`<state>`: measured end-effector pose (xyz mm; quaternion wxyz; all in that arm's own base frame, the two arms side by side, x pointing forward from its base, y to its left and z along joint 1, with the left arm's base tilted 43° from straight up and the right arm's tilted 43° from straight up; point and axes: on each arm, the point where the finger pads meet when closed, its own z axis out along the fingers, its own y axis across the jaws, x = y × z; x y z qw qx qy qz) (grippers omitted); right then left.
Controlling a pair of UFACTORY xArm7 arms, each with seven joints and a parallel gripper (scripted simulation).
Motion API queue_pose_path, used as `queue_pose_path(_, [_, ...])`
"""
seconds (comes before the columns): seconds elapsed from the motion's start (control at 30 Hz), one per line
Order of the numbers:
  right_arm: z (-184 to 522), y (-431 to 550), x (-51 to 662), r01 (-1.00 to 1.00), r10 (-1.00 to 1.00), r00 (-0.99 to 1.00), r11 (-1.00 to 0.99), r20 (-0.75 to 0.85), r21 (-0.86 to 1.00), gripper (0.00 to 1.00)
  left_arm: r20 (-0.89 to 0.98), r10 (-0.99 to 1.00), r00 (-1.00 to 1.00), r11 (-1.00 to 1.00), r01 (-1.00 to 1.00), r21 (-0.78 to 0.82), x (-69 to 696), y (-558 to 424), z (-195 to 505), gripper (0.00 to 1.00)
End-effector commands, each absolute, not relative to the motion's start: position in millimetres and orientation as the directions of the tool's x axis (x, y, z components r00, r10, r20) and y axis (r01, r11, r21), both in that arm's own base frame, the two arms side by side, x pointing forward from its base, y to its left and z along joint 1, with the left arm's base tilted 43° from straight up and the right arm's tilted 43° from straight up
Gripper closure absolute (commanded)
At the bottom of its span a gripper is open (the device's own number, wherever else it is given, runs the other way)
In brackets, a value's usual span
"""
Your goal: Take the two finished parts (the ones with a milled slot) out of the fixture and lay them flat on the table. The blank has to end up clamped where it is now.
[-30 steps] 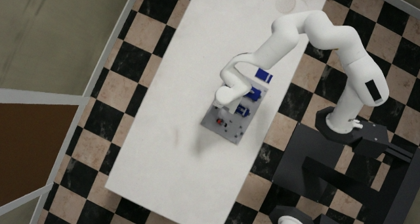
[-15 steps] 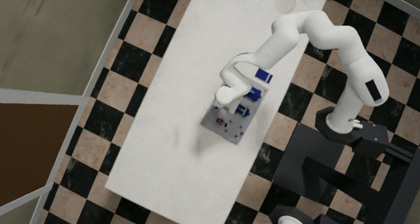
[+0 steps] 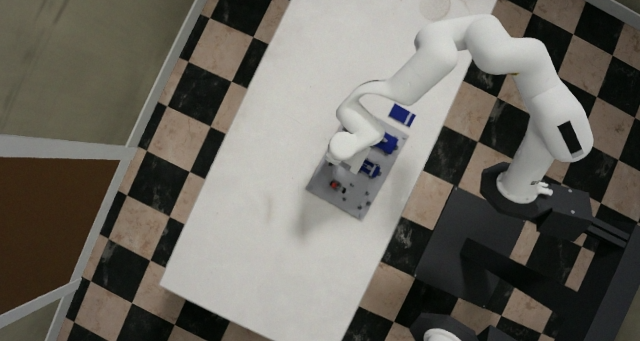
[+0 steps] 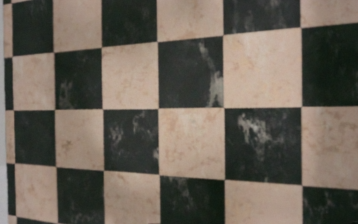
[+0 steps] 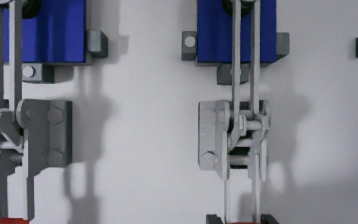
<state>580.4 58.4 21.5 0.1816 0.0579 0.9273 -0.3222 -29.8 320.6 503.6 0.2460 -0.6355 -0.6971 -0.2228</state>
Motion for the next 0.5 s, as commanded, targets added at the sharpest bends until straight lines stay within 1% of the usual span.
queue_pose_path(0.0, [24.8, 63.9, 578.4, 0.223, -0.012, -0.926, 0.789, -0.377, -0.573, 1.00, 0.629, 0.774, -0.073, 0.094, 0.996, 0.000, -30.1, 320.2, 505.4, 0.00])
queue_pose_path(0.47, [28.3, 68.6, 570.6, 0.223, -0.012, -0.926, 0.789, -0.377, -0.573, 1.00, 0.629, 0.774, -0.073, 0.094, 0.996, 0.000, -30.1, 320.2, 505.4, 0.00])
